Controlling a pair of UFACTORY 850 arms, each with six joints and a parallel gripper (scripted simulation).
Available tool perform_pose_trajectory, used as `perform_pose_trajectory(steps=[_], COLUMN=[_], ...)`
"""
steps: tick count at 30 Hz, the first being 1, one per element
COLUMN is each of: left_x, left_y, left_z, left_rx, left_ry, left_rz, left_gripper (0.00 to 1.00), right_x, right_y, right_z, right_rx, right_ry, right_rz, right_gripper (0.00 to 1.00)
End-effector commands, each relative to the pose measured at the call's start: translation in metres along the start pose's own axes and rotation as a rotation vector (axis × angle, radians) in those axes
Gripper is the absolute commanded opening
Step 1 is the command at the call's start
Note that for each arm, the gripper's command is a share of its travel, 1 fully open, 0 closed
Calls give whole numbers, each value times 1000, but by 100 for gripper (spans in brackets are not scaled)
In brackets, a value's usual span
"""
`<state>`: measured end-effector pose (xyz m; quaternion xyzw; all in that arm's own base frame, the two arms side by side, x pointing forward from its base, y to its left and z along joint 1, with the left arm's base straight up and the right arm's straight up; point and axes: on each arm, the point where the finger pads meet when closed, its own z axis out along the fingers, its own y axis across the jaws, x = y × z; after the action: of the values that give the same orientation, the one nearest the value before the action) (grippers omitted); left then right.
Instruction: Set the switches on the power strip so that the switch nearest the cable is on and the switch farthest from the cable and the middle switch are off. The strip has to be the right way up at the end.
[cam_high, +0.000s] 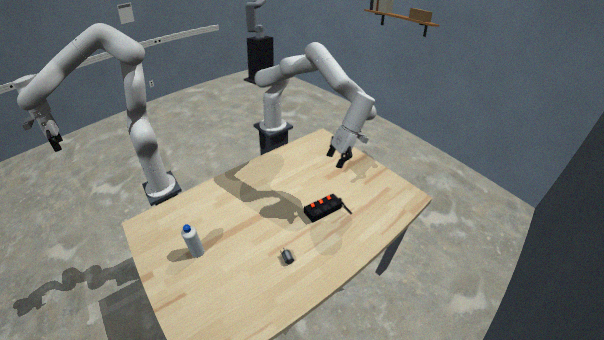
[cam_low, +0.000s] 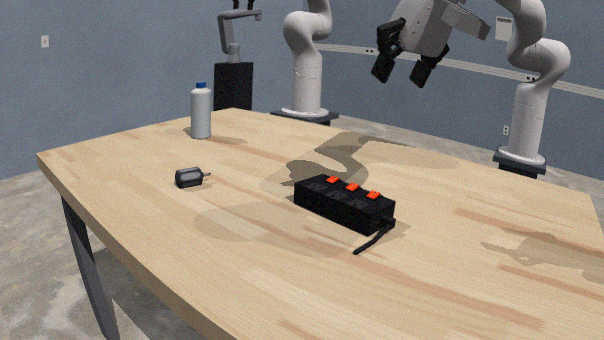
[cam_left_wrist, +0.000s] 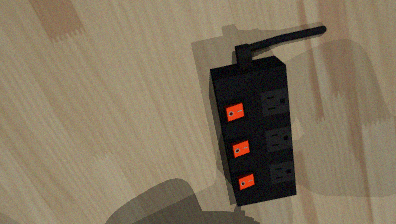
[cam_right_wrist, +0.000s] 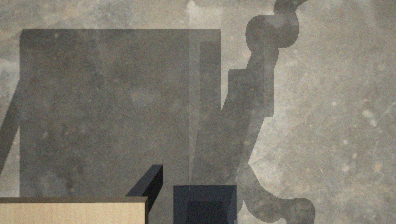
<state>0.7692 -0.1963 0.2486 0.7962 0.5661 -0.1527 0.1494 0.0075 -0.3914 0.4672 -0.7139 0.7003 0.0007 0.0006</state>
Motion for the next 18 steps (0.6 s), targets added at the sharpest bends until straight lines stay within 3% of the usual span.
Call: perform_pose_trajectory(steps=[1,18], left_x=[-12,-44], left_y=[-2,-8], left_z=[3,11], left_rx=[19,113], left_ry=[44,152], left_rz=[161,604], left_gripper=[100,100], right_x=[0,0], right_y=[0,0], right_z=[-1,-1], right_rx=[0,0], right_ry=[2,2], right_rz=[0,0], right_gripper=[100,100])
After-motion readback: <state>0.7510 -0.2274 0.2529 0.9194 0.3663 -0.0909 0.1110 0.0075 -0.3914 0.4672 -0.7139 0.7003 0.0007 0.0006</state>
